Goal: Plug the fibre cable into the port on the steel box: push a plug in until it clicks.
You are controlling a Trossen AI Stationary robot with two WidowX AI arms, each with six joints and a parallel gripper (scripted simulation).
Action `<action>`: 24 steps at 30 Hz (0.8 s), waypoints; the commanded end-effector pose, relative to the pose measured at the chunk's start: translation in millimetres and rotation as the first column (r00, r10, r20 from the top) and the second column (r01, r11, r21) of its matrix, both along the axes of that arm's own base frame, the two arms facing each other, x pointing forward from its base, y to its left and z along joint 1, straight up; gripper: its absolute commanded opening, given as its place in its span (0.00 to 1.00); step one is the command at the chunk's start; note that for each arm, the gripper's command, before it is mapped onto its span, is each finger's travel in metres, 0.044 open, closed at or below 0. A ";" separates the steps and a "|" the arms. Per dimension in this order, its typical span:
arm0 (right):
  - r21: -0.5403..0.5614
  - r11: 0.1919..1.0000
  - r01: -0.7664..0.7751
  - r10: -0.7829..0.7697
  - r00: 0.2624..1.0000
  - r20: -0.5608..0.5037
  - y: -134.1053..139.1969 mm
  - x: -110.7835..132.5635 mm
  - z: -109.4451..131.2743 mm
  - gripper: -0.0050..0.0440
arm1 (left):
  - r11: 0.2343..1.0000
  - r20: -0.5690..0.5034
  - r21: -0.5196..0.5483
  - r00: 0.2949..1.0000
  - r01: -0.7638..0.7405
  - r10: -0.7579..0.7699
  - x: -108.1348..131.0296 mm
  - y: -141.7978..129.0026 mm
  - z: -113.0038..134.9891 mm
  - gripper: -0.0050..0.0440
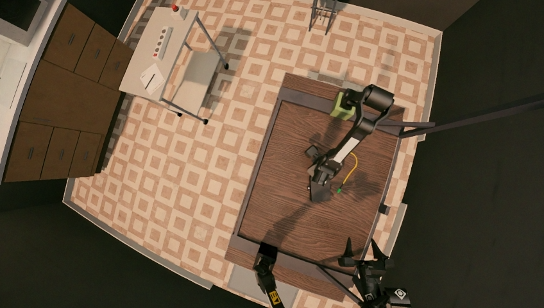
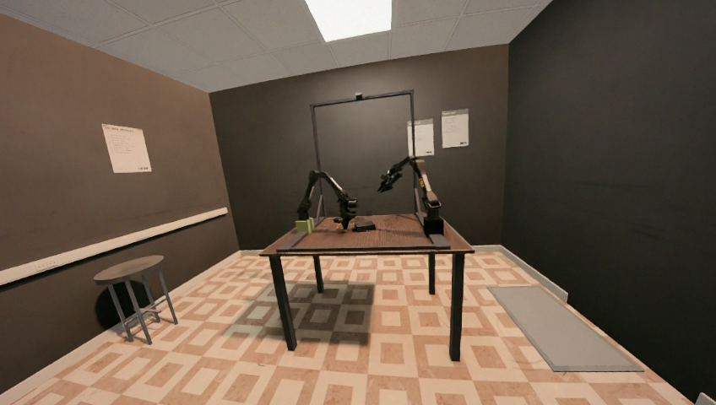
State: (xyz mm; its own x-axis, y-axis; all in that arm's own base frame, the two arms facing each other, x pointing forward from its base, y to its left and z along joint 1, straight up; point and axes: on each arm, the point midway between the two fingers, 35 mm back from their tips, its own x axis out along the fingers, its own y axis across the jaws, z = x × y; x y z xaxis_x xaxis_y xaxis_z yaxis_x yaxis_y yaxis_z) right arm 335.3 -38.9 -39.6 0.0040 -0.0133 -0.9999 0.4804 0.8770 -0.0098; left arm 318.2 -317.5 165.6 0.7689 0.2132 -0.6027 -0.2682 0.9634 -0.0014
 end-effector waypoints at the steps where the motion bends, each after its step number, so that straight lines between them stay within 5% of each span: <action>1: 0.000 0.986 -0.166 0.165 0.986 0.034 -2.4 4.4 11.8 0.00 | 1.000 0.014 -0.022 1.000 -0.001 0.001 0.0 -0.4 10.3 1.00; 8: -0.011 0.901 -0.434 0.434 0.900 0.032 -4.0 4.6 13.4 0.00 | 1.000 0.014 -0.022 1.000 -0.001 0.001 0.0 -0.4 10.3 1.00; 15: -0.001 0.726 -0.688 0.688 0.726 0.013 5.2 9.5 3.0 0.00 | 1.000 0.014 -0.022 1.000 -0.001 0.001 0.0 -0.4 10.3 1.00; 24: 0.002 0.623 -0.782 0.782 0.623 0.008 9.0 11.0 0.3 0.00 | 1.000 0.014 -0.022 1.000 -0.001 0.001 0.0 -0.4 10.3 1.00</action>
